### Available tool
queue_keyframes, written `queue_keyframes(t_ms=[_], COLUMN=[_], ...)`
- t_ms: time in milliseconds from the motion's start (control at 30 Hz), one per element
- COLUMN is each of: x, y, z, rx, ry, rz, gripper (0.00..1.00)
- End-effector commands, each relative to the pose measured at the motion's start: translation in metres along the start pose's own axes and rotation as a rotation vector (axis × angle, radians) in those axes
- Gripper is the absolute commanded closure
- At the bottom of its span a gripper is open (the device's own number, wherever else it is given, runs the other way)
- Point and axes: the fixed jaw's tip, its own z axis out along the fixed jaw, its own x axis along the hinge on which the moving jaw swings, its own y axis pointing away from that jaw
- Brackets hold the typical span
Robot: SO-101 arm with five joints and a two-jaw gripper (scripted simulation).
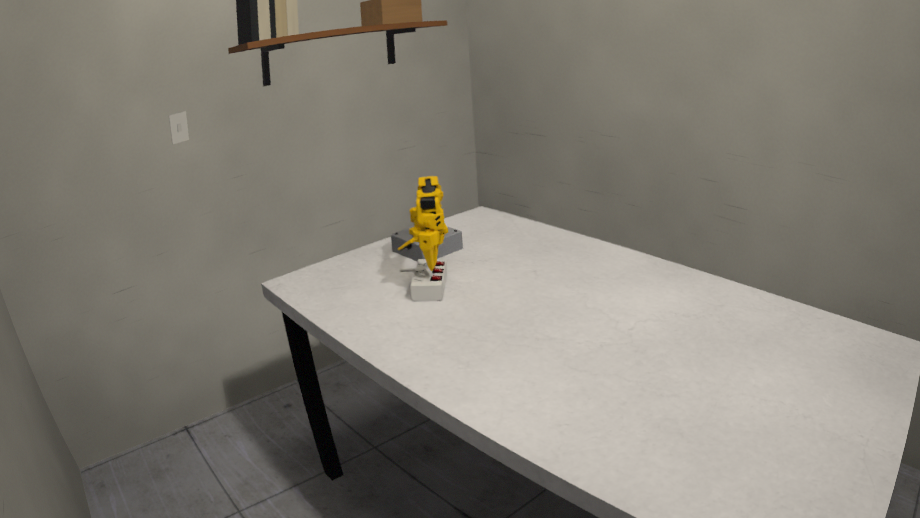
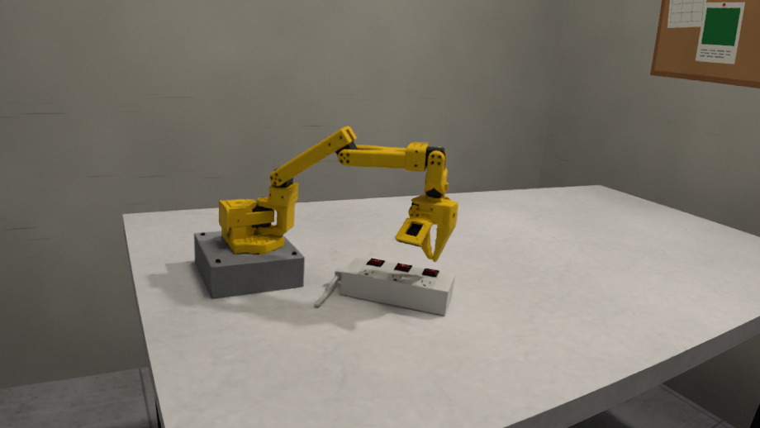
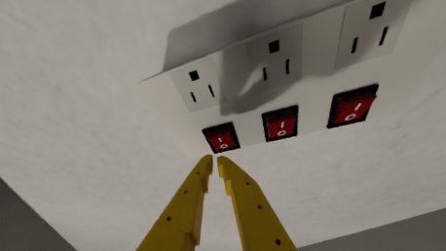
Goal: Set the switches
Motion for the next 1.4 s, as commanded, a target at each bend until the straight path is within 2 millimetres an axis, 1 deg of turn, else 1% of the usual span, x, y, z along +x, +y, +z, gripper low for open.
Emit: queue_keyframes(t_ms=[0,633,967,1367], x=[-0.0022,-0.0022,-0.0025,-0.0025], y=[-0.0002,-0.0002,-0.0018,-0.0018], z=[0.0014,0.0015,0.0075,0.0086], rx=[0.013,0.013,0.03,0.031], ry=[-0.004,-0.004,-0.011,-0.011], rz=[0.001,0.001,0.0,0.0], gripper=[1.0,1.0,1.0,1.0])
